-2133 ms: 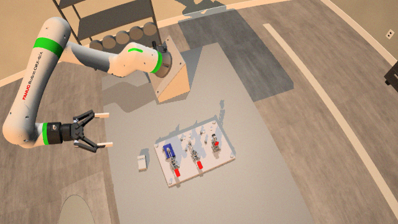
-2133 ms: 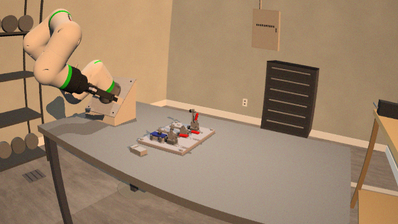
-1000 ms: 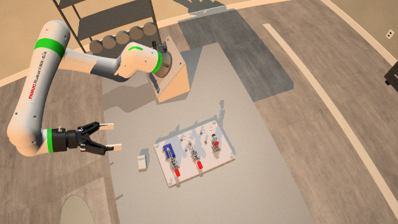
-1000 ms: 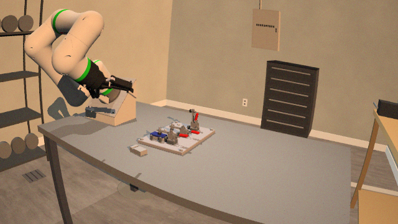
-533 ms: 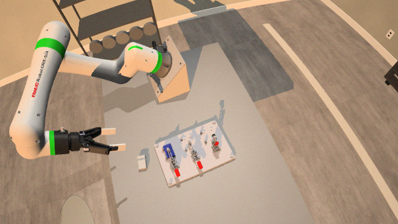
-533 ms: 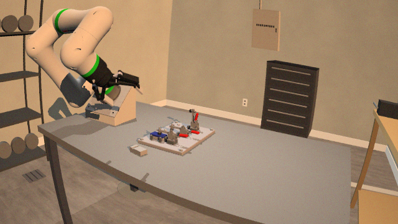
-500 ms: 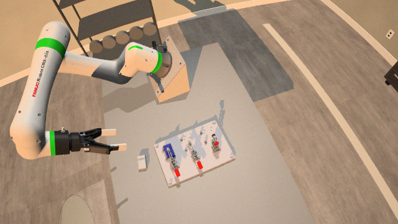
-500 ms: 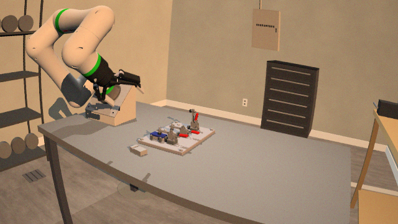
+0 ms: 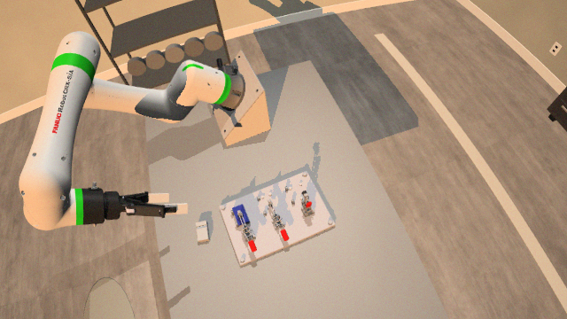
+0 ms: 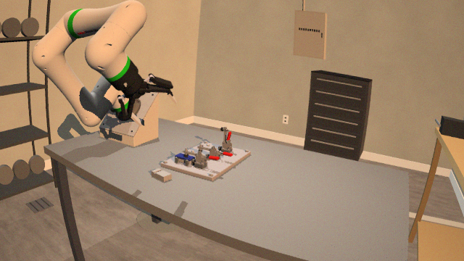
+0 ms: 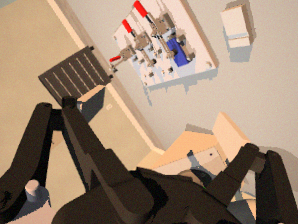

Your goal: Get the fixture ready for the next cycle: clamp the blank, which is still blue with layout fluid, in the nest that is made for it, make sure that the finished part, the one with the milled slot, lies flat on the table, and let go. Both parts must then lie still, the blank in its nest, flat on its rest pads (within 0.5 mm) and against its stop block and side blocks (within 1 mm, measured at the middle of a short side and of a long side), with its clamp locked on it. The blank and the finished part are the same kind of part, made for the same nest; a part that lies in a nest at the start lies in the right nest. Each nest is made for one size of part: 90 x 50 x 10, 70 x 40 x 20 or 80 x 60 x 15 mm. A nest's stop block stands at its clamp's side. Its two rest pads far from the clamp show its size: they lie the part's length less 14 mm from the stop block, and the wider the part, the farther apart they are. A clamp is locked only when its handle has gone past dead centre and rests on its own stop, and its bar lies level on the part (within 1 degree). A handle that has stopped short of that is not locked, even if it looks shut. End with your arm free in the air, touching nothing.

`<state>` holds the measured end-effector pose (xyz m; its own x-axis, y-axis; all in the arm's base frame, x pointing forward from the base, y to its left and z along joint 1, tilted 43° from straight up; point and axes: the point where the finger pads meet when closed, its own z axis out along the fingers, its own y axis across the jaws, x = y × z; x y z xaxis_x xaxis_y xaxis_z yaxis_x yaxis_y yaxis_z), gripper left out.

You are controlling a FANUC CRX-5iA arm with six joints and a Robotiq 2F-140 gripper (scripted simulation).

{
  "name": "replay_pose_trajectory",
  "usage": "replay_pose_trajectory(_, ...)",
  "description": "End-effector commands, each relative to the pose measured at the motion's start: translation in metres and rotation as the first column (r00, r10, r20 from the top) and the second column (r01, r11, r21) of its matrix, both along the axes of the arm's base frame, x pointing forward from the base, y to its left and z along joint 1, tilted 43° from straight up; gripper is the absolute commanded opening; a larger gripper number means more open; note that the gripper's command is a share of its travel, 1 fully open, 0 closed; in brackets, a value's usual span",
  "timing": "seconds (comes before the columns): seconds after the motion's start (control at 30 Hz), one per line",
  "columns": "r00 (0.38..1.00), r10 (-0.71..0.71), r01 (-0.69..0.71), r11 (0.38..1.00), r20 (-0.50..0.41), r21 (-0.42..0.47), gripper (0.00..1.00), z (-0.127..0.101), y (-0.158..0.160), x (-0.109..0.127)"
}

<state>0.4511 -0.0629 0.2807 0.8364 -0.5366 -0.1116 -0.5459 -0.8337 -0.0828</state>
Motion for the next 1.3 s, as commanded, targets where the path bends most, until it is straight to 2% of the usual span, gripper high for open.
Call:
replay_pose_trajectory(0.0, 0.991, 0.132, -0.132, 0.991, 0.020, -0.028, 1.00, -0.002, 0.013, 0.012)
replay_pose_trajectory(0.17, 0.991, 0.132, -0.132, 0.991, 0.020, -0.028, 1.00, -0.002, 0.013, 0.012)
replay_pose_trajectory(0.2, 0.962, 0.272, -0.269, 0.961, 0.036, -0.059, 1.00, -0.005, 0.028, 0.024)
replay_pose_trajectory(0.4, 0.962, 0.272, -0.269, 0.961, 0.036, -0.059, 1.00, -0.005, 0.028, 0.024)
replay_pose_trajectory(0.43, 0.914, 0.403, -0.398, 0.913, 0.045, -0.092, 1.00, -0.007, 0.043, 0.036)
replay_pose_trajectory(0.7, 0.914, 0.403, -0.398, 0.913, 0.045, -0.092, 1.00, -0.007, 0.043, 0.036)
replay_pose_trajectory(0.73, 0.851, 0.523, -0.515, 0.848, 0.049, -0.124, 1.00, -0.008, 0.060, 0.047)
replay_pose_trajectory(0.8, 0.851, 0.523, -0.515, 0.848, 0.049, -0.124, 1.00, -0.008, 0.060, 0.047)
replay_pose_trajectory(0.83, 0.839, 0.545, -0.538, 0.827, -0.004, -0.166, 1.00, -0.025, 0.065, 0.042)
replay_pose_trajectory(0.87, 0.839, 0.545, -0.538, 0.827, -0.004, -0.166, 1.00, -0.025, 0.065, 0.042)
replay_pose_trajectory(0.9, 0.837, 0.543, -0.543, 0.812, -0.063, -0.214, 1.00, -0.044, 0.068, 0.035)
replay_pose_trajectory(1.0, 0.837, 0.543, -0.543, 0.812, -0.063, -0.214, 1.00, -0.044, 0.068, 0.035)
replay_pose_trajectory(1.03, 0.833, 0.541, -0.551, 0.792, -0.114, -0.264, 1.00, -0.059, 0.070, 0.028)
replay_pose_trajectory(1.1, 0.833, 0.541, -0.551, 0.792, -0.114, -0.264, 1.00, -0.059, 0.070, 0.028)
replay_pose_trajectory(1.13, 0.827, 0.540, -0.561, 0.766, -0.157, -0.313, 1.00, -0.072, 0.072, 0.023)
replay_pose_trajectory(1.17, 0.827, 0.540, -0.561, 0.766, -0.157, -0.313, 1.00, -0.072, 0.072, 0.023)
replay_pose_trajectory(1.2, 0.819, 0.540, -0.572, 0.737, -0.193, -0.361, 1.00, -0.083, 0.074, 0.018)
replay_pose_trajectory(1.27, 0.819, 0.540, -0.572, 0.737, -0.193, -0.361, 1.00, -0.083, 0.074, 0.018)
